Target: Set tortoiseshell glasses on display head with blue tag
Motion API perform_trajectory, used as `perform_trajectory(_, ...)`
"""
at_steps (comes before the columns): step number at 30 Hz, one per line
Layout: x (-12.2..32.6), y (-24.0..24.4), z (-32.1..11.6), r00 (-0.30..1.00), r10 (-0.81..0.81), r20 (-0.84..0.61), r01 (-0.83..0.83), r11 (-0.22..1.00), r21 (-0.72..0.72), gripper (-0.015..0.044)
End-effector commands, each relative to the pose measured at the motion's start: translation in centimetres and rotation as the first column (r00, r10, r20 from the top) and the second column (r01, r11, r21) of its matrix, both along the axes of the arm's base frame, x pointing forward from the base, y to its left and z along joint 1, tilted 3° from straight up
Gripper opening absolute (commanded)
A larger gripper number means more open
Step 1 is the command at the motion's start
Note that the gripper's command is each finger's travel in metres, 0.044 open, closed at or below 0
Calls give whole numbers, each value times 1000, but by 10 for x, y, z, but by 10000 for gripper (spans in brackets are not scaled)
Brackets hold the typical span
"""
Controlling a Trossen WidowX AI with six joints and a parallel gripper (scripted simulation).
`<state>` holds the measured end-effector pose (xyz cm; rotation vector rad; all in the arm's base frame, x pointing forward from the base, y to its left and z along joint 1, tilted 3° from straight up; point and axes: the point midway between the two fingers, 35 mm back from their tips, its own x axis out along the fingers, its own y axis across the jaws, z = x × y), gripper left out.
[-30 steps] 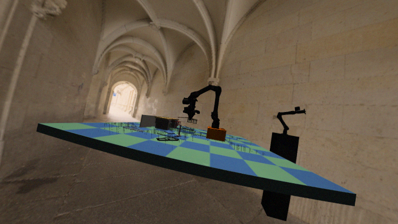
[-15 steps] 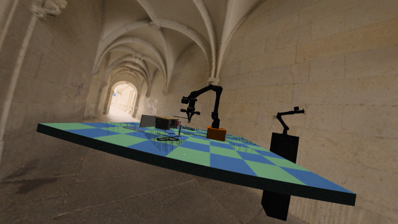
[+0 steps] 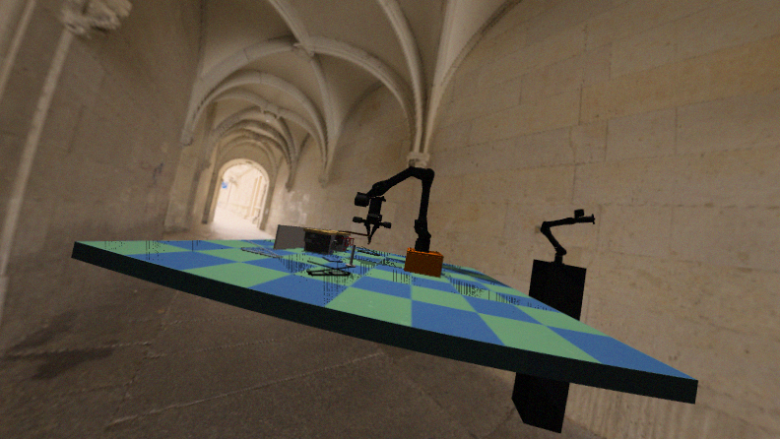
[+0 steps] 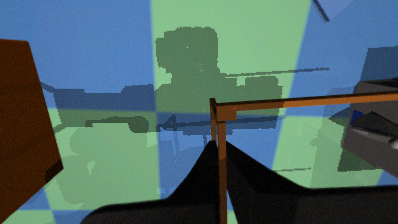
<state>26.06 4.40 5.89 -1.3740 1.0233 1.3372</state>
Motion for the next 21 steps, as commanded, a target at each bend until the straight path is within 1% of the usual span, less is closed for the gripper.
perform_trajectory(1,-1,0,-5,1000,5,-7,-5,1000,6,0)
perform_trajectory(21,0,3,-29,1000,5,-7,-5,1000,6,0)
